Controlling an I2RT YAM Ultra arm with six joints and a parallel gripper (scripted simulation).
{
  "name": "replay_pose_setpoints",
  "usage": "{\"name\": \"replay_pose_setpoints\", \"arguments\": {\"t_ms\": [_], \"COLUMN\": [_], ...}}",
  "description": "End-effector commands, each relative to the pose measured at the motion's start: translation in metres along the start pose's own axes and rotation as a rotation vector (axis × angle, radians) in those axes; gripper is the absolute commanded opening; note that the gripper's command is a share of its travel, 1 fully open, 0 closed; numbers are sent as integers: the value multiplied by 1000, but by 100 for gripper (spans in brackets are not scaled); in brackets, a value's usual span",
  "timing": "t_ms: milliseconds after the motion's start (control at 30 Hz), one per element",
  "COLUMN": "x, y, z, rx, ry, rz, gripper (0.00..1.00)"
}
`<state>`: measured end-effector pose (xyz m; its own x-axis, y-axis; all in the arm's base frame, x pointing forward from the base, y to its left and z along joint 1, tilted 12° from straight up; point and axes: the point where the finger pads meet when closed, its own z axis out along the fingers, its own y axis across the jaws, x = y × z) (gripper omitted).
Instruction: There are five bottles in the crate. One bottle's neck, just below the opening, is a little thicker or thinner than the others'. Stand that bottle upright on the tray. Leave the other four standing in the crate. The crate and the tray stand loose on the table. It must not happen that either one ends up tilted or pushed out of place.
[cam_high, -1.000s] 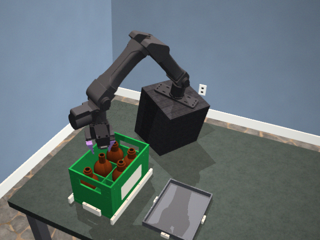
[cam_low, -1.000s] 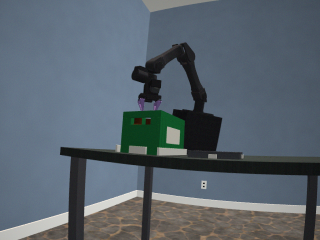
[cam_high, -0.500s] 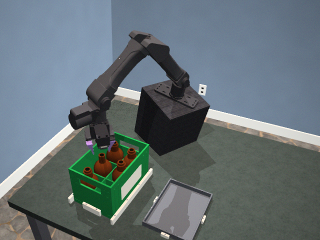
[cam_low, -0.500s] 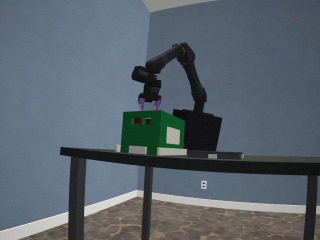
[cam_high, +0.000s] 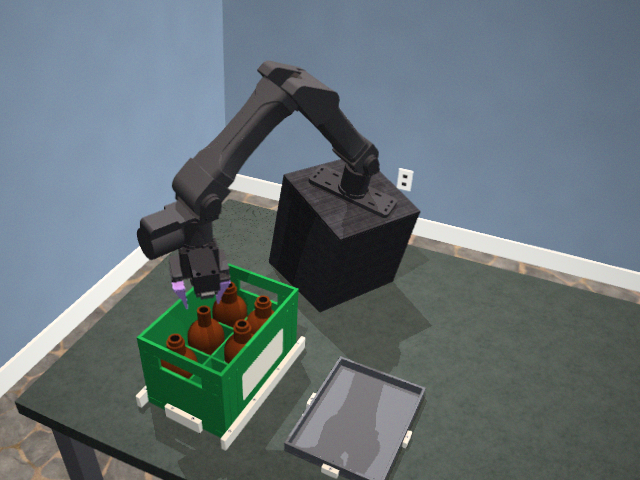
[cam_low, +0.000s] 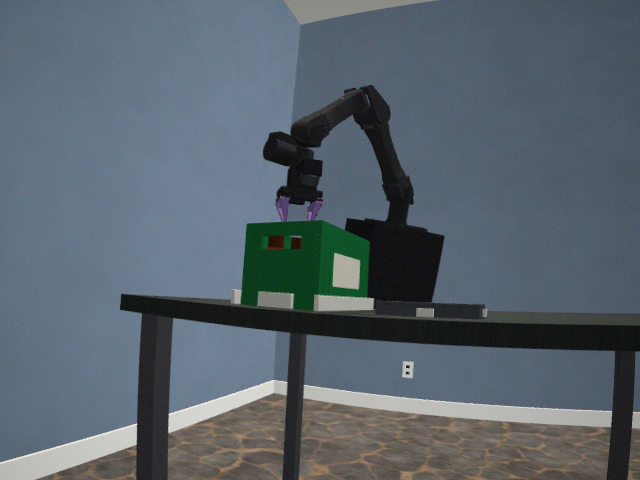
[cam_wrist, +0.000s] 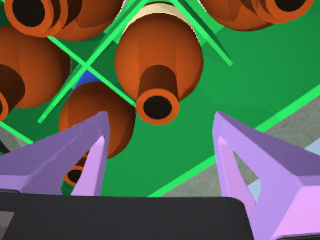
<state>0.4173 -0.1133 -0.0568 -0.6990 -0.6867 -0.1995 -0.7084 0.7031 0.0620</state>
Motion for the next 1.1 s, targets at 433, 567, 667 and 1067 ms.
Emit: {"name": "replay_pose_setpoints", "arguments": {"t_ms": [433,567,667,1067], "x": [-6,-7,-9,-11], "y": [-7,-6,-7,-12], "z": [-7,-6,-7,2], "rx": [8,8,13,32], "ry": [-17,-17,-19,-29], "rz": [6,4,2,-3], "gripper": [61,61,61,61]}}
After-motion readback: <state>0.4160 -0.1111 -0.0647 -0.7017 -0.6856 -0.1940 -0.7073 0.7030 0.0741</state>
